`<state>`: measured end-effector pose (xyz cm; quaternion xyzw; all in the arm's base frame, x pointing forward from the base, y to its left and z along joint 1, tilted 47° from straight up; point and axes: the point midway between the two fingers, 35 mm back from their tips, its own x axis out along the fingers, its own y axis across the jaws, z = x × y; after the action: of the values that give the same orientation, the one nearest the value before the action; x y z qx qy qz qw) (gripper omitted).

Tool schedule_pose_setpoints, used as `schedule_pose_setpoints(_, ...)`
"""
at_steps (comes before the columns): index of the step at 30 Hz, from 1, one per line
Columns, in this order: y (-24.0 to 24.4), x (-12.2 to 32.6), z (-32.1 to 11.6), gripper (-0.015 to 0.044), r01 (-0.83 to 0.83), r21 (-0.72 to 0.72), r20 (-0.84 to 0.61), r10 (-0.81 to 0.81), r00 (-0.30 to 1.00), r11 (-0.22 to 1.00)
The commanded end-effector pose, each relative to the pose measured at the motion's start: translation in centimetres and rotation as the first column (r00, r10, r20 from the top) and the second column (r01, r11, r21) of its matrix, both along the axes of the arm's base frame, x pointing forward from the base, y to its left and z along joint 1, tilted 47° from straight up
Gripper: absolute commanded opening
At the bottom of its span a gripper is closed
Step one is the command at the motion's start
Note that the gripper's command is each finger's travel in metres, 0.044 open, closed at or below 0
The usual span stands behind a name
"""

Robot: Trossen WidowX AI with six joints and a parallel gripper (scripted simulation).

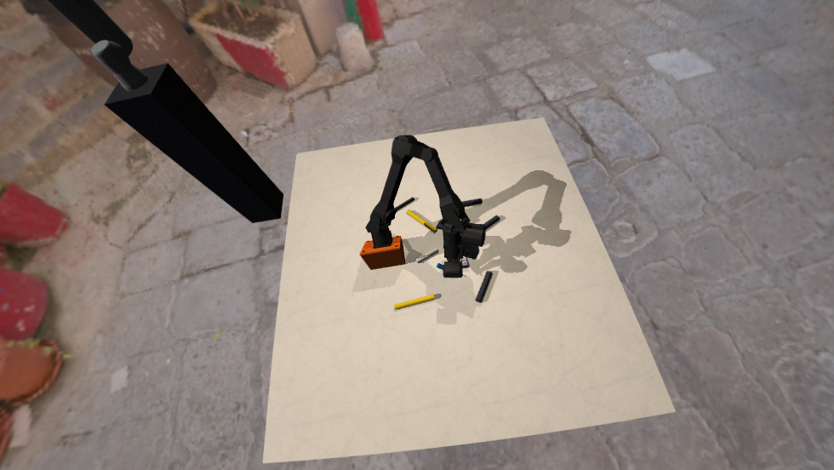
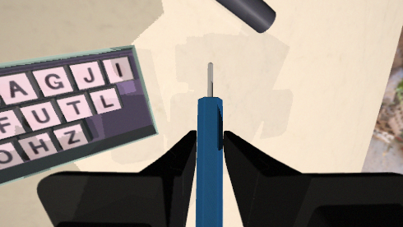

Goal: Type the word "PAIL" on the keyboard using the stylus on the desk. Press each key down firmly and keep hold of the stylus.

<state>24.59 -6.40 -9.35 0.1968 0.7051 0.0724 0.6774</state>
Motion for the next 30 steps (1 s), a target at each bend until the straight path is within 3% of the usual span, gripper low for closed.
schedule_pose_setpoints(1,0.7,1.4,0.9,0.0,-0.138,-0.027,-0.008,0.138,0.99,0.99)
schedule_pose_setpoints(15,2.7,4.2,4.4,0.0,-0.519,-0.059,-0.072,0.515,0.854,0.853)
schedule_pose_setpoints(30,5.7,6.2,9.6,0.0,-0.839,-0.035,-0.145,0.828,0.542,0.543)
